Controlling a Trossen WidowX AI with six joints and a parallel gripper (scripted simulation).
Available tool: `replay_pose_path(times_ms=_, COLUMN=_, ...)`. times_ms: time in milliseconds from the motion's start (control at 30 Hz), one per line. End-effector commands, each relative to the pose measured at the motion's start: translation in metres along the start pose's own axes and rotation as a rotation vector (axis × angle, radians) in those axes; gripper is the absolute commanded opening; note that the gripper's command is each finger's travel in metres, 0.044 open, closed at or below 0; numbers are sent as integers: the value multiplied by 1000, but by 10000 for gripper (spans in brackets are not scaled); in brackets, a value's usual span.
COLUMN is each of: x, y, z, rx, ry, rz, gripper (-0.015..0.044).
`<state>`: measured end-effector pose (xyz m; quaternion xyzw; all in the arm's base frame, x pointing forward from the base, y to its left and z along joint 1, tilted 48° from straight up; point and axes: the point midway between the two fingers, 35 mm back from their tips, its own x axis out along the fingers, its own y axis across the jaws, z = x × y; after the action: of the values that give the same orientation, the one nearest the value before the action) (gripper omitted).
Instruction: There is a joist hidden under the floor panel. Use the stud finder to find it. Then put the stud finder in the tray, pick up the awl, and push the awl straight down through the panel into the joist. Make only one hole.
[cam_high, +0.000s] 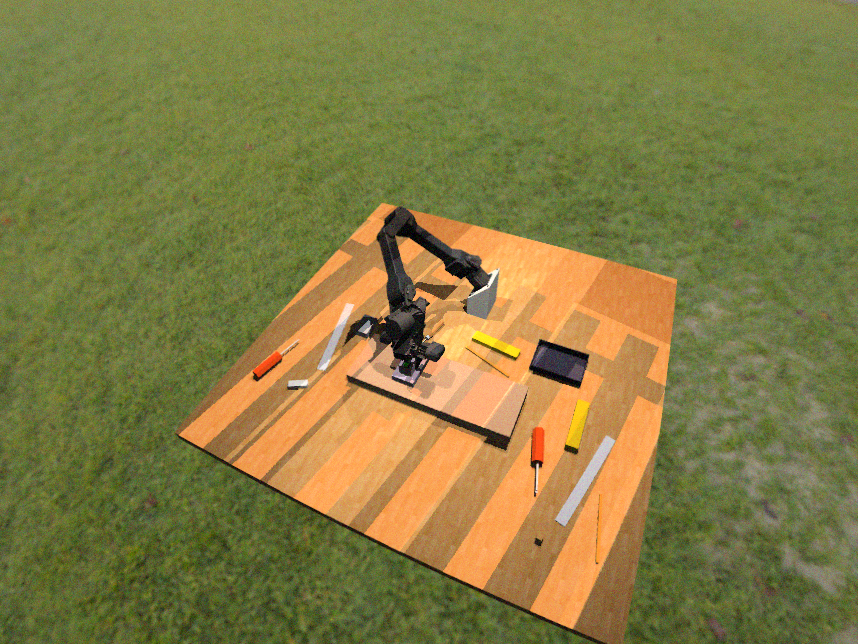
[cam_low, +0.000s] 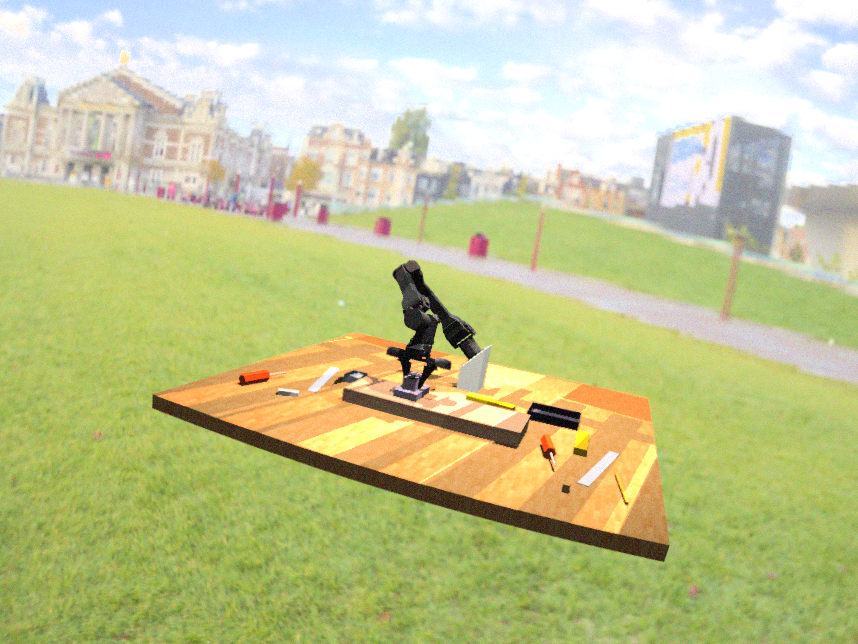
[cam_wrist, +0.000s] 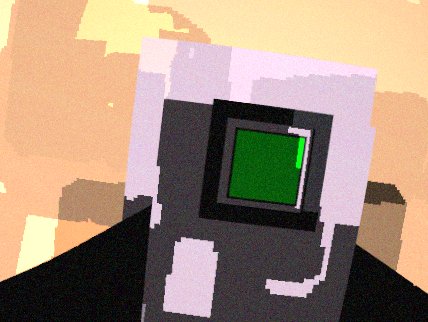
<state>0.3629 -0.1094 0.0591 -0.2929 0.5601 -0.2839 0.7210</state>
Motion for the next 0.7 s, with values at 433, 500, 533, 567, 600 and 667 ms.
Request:
replay_pose_path(times_ms=433, x=0, y=28, z=0, rx=0, ry=-1, rz=6, gripper=0)
replay_pose_path(times_ms=500, x=0, y=31, z=0, rx=0, ry=-1, rz=7, gripper=0)
replay_pose_path(times_ms=533, x=0, y=32, z=0, rx=0, ry=-1, rz=7, gripper=0)
replay_pose_path(times_ms=567, x=0, y=34, z=0, rx=0, ry=-1, rz=7, gripper=0)
replay_pose_path(times_ms=600, x=0, y=35, z=0, rx=0, ry=-1, rz=7, gripper=0)
replay_pose_path(times_ms=667, x=0, y=38, z=0, rx=0, ry=-1, rz=7, gripper=0)
